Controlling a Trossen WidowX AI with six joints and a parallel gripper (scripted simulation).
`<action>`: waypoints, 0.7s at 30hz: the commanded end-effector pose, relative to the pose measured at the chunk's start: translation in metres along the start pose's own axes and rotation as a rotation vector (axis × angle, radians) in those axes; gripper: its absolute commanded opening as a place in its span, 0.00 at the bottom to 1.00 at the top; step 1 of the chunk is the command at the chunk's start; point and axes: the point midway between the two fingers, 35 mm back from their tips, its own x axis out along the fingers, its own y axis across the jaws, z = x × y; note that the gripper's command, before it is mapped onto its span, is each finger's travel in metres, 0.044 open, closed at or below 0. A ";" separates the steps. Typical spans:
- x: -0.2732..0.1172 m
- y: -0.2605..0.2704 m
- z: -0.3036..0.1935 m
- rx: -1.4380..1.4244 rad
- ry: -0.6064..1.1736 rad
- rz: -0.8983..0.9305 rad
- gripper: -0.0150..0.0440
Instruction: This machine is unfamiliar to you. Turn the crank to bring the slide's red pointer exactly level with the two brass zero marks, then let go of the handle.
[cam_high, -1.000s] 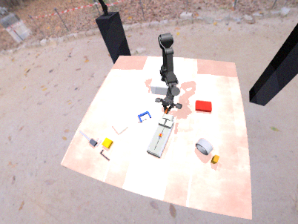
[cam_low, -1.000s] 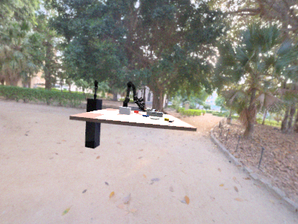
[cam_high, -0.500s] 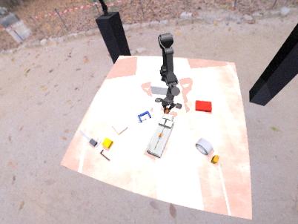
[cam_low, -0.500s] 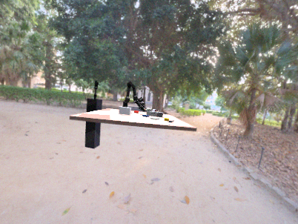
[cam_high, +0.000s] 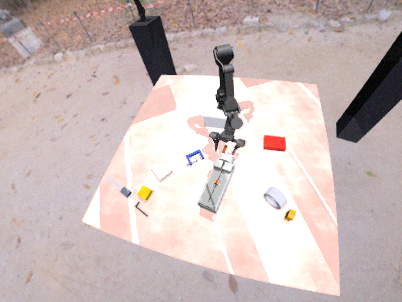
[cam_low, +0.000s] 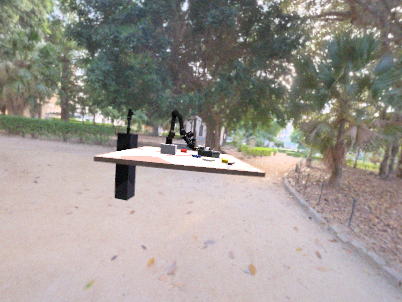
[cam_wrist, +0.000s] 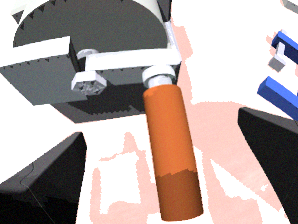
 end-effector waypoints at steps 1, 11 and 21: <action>-0.003 0.001 0.005 0.001 -0.003 0.001 1.00; -0.021 0.002 0.025 0.002 -0.003 0.002 1.00; -0.039 0.002 0.043 0.002 -0.003 0.002 1.00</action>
